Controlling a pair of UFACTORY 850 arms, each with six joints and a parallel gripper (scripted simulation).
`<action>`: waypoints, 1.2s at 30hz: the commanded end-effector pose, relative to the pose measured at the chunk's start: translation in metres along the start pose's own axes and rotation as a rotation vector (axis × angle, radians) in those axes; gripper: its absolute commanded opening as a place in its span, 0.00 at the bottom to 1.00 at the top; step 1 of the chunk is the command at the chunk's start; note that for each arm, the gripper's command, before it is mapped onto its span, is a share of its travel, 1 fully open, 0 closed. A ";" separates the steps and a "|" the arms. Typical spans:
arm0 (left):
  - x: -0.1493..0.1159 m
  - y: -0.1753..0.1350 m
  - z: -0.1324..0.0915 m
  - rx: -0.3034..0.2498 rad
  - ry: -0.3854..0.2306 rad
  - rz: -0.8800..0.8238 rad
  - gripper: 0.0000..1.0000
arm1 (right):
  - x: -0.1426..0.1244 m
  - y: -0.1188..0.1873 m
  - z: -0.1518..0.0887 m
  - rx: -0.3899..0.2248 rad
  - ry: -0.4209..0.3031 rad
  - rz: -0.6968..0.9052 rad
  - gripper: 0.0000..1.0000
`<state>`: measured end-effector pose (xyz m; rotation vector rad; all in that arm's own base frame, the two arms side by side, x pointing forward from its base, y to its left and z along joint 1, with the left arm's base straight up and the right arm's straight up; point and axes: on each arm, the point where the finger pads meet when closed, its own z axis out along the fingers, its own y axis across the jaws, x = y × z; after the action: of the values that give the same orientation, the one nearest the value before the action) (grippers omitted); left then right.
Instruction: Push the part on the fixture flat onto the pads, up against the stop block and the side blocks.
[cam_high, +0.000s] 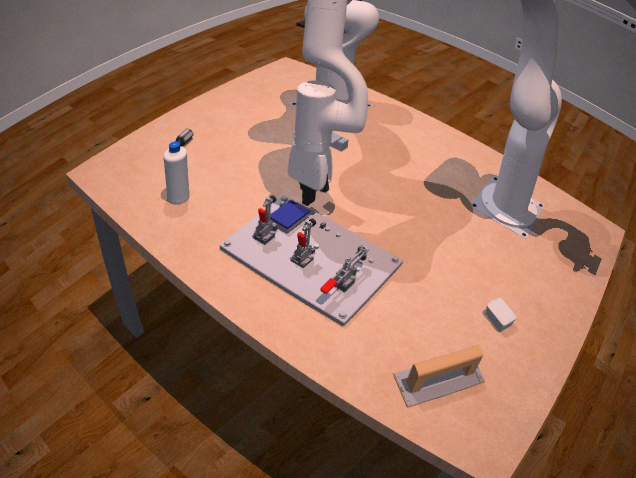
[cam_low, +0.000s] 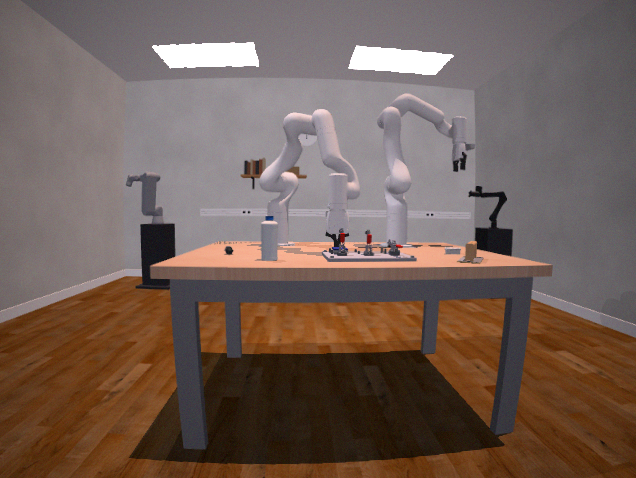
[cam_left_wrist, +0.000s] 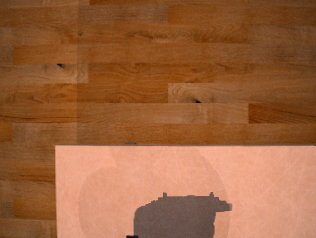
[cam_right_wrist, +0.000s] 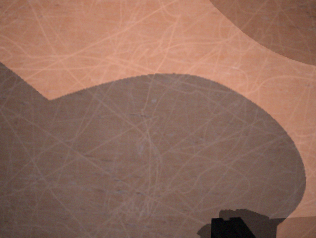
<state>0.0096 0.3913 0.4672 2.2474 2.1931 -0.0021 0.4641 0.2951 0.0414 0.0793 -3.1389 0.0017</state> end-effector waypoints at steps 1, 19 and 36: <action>0.000 0.000 -0.001 0.000 0.002 0.000 1.00 | -0.003 0.000 -0.001 -0.001 -0.002 0.000 0.00; 0.000 0.000 -0.001 0.000 0.002 0.000 1.00 | -0.004 0.000 -0.001 -0.001 -0.002 0.000 0.00; 0.000 0.000 -0.001 0.000 0.002 0.000 1.00 | -0.008 0.000 -0.001 -0.001 -0.002 0.000 0.00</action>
<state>0.0096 0.3913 0.4672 2.2474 2.1931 -0.0021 0.4706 0.2954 0.0415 0.0792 -3.1390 0.0016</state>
